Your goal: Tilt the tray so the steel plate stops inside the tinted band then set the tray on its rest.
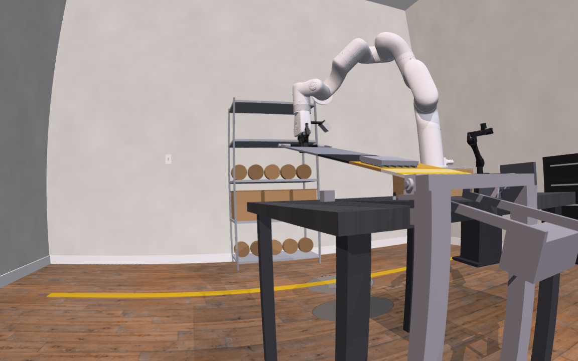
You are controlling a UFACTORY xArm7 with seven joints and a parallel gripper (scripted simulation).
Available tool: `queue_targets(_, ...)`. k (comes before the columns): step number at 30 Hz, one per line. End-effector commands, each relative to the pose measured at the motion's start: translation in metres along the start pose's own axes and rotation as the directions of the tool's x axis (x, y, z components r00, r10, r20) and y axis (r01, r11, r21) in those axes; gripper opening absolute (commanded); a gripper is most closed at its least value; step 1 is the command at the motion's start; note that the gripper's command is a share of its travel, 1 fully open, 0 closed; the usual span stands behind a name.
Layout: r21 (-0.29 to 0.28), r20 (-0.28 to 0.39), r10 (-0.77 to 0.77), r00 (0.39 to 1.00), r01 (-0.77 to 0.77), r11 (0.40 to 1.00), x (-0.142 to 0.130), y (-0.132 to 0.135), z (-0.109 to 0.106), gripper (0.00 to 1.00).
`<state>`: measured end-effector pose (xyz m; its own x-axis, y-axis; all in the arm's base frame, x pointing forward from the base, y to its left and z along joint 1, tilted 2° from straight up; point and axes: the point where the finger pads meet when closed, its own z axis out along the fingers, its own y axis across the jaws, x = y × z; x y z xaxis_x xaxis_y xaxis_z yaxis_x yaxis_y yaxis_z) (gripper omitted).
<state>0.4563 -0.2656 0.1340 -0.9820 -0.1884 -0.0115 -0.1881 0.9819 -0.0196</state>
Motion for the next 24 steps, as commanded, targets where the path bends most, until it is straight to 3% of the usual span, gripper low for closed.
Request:
queue_targets(1,0.003,0.004,-0.001,1.0,0.001,1.0,-0.001,0.0,-0.004,0.0)
queue_targets(8,0.003,0.004,-0.001,1.0,0.001,1.0,-0.001,0.0,-0.007,0.0)
queue_targets(13,0.003,0.004,-0.001,1.0,0.001,1.0,-0.001,0.021,-0.082,0.0)
queue_targets(14,0.003,0.004,-0.001,1.0,0.001,1.0,-0.001,0.022,-0.087,0.0)
queue_targets(16,0.003,0.004,-0.001,1.0,0.001,1.0,-0.001,0.017,-0.068,0.0)
queue_targets(19,0.003,0.004,-0.001,1.0,0.001,1.0,-0.001,0.003,-0.018,0.0)
queue_targets(24,0.003,0.004,-0.001,1.0,0.001,1.0,-0.001,0.002,-0.013,0.0)
